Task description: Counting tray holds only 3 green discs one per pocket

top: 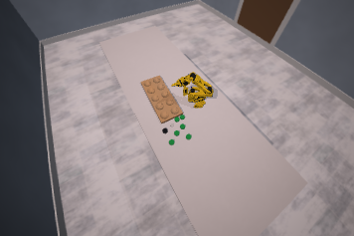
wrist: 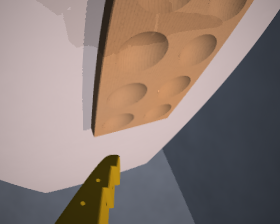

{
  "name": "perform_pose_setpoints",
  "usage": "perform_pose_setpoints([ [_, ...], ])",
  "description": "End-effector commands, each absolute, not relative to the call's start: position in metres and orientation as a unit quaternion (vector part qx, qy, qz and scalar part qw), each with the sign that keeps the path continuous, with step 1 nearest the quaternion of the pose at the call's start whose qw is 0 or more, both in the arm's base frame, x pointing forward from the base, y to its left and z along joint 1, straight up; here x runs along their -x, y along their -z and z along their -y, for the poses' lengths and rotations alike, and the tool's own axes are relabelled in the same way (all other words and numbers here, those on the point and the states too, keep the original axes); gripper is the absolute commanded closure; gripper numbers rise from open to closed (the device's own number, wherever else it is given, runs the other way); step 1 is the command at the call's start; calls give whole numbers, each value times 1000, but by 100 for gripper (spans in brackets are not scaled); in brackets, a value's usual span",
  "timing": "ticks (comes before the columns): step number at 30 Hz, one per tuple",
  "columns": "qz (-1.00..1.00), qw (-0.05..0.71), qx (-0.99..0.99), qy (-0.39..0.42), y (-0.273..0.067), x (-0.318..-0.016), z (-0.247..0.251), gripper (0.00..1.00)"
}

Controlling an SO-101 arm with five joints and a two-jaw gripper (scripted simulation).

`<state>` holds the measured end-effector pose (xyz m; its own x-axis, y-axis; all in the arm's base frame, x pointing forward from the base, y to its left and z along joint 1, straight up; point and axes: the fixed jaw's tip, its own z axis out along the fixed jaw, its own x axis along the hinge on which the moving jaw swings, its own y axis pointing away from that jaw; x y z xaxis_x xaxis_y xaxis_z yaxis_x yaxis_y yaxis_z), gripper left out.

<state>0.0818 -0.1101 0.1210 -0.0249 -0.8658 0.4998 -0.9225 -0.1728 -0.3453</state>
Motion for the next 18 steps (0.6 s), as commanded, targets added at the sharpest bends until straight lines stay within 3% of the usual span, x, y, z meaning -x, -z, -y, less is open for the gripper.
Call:
perform_pose_setpoints([
  [1,534,74,-780,-319,-98,-86,91,0],
  [18,533,64,-781,-319,-99,-95,82,0],
])
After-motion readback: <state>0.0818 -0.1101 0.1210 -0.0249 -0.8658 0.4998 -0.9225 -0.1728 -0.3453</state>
